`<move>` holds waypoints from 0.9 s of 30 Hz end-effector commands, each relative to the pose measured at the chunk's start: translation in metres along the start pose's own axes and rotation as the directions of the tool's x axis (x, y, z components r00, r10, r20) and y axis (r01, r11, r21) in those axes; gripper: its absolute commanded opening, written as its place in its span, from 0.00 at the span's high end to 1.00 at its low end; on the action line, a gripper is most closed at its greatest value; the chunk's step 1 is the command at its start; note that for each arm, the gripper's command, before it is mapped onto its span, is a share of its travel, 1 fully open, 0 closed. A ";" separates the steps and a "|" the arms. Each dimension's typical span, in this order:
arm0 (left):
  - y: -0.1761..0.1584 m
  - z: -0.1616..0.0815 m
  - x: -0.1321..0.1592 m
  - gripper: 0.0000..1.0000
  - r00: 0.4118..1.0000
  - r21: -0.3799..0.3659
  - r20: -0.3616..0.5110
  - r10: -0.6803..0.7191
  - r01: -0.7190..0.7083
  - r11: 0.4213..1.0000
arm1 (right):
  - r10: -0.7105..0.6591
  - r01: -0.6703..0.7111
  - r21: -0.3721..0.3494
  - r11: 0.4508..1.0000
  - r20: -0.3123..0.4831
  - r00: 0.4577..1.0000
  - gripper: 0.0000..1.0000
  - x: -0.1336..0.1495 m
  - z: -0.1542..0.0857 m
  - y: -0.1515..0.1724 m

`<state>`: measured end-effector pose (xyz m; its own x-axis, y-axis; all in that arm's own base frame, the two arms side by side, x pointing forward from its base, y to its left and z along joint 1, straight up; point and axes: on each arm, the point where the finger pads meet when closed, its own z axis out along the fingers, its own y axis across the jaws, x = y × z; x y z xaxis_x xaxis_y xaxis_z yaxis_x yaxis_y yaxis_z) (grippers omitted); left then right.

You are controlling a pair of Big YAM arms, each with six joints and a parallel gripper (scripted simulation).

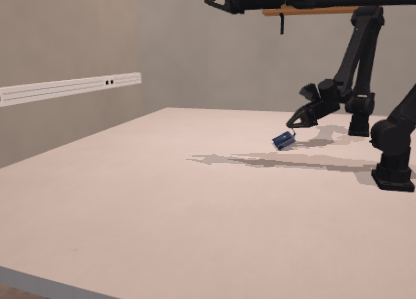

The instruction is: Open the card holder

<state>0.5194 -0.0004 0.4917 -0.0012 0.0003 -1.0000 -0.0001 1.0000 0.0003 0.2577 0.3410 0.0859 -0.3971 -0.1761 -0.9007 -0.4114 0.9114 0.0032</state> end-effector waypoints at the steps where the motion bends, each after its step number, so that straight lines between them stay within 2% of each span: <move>1: -0.005 -0.002 -0.001 0.64 1.000 0.008 -0.001 -0.008 0.008 1.000 | 0.025 -0.024 -0.010 1.000 0.039 0.999 0.79 -0.034 0.007 0.012; 23: -0.005 -0.002 -0.001 0.64 1.000 0.008 -0.001 -0.008 0.008 1.000 | 0.028 -0.028 -0.011 1.000 0.043 0.999 0.79 -0.052 0.016 0.013; 27: -0.005 -0.002 -0.001 0.64 1.000 0.008 -0.001 -0.008 0.008 1.000 | 0.029 -0.029 -0.013 1.000 0.048 0.998 0.79 -0.062 0.016 0.012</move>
<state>0.5194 -0.0004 0.4917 -0.0012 0.0003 -1.0000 -0.0001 1.0000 0.0003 0.2753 0.3490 0.1020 -0.3985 -0.1786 -0.8996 -0.4131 0.9107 0.0021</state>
